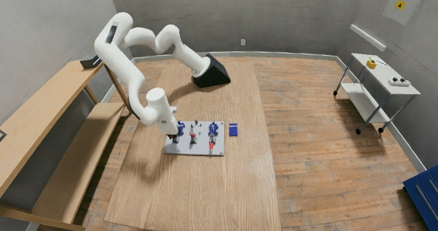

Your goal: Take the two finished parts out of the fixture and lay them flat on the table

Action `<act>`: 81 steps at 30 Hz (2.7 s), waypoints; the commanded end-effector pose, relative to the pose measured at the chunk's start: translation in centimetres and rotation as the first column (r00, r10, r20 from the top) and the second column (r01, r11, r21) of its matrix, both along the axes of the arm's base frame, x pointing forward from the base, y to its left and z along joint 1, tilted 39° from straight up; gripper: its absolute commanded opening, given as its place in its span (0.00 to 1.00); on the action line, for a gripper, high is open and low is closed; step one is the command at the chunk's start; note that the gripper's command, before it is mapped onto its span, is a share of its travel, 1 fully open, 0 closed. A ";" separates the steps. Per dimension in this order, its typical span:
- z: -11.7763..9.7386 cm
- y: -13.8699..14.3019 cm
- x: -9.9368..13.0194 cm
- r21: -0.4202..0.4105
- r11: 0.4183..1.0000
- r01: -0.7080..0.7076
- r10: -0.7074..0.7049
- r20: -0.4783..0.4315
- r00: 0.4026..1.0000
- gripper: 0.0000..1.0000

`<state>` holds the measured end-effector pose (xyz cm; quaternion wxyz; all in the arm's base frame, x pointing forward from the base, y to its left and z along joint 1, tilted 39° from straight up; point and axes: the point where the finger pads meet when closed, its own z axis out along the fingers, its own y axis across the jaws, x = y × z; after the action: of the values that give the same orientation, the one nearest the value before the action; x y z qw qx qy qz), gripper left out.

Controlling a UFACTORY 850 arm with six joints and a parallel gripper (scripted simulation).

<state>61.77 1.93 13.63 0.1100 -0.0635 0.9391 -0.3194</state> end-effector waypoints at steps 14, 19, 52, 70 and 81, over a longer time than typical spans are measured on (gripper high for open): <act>0.0 -0.1 -0.6 0.001 1.000 -0.001 0.001 0.001 1.000 0.00; -0.1 -0.1 -0.6 0.001 1.000 -0.001 0.001 0.001 1.000 0.00; -0.1 -0.1 -0.7 0.001 1.000 -0.001 0.001 0.001 1.000 0.00; -0.1 -0.2 -1.1 0.001 1.000 -0.001 0.001 0.001 1.000 0.00; -0.2 -0.2 -1.1 0.001 1.000 -0.001 0.001 0.001 1.000 0.00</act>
<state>60.60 1.68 13.40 0.1099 -0.0635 0.9391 -0.3193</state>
